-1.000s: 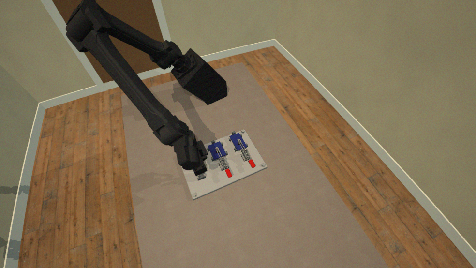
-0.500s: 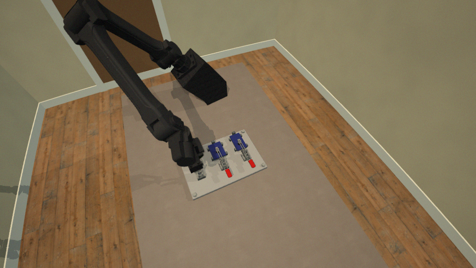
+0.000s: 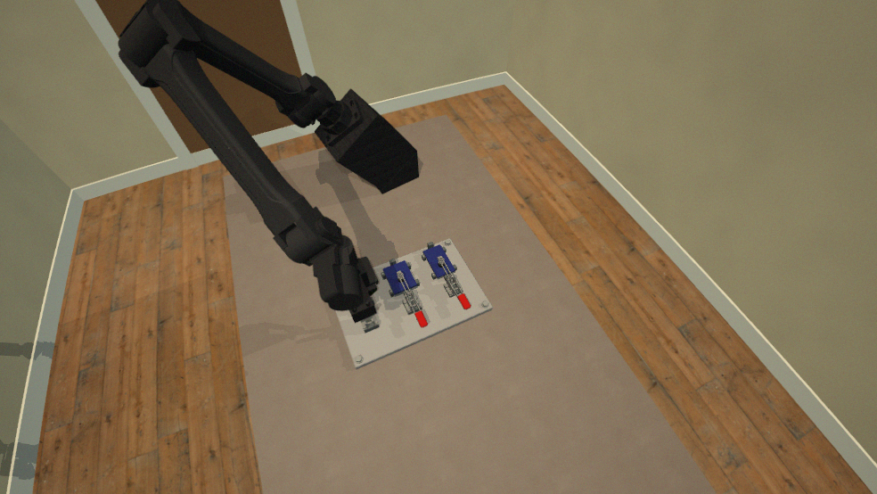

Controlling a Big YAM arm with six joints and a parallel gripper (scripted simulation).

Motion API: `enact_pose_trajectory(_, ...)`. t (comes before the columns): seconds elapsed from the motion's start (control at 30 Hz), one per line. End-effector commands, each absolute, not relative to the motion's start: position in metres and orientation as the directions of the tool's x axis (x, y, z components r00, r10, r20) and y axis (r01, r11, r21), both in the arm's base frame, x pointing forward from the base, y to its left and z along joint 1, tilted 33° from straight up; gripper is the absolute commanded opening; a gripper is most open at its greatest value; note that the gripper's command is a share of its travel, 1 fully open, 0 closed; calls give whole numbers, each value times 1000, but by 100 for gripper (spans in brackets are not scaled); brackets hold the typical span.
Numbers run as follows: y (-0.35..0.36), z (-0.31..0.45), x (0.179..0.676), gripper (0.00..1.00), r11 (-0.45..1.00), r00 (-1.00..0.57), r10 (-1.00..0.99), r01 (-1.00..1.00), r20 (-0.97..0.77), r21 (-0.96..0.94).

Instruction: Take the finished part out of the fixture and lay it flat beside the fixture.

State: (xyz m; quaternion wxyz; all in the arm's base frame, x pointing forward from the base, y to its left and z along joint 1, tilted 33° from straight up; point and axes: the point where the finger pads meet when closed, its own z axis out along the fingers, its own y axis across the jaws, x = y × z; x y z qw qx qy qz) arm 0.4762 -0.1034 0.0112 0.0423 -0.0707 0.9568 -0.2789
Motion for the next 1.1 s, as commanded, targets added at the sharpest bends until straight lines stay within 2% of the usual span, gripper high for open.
enact_pose_trajectory(0.0, -101, 10, 490, 45, 836, -986, -153, -93, -69, -541)
enact_pose_trajectory(0.67, -72, 67, 486, 45, 833, -981, -167, -89, -96, -545)
enact_pose_trajectory(1.0, -70, 59, 478, 45, 831, -982, -176, -114, -62, -544)
enact_pose_trajectory(1.07, -75, 51, 491, 45, 833, -983, -165, -94, -83, -545)
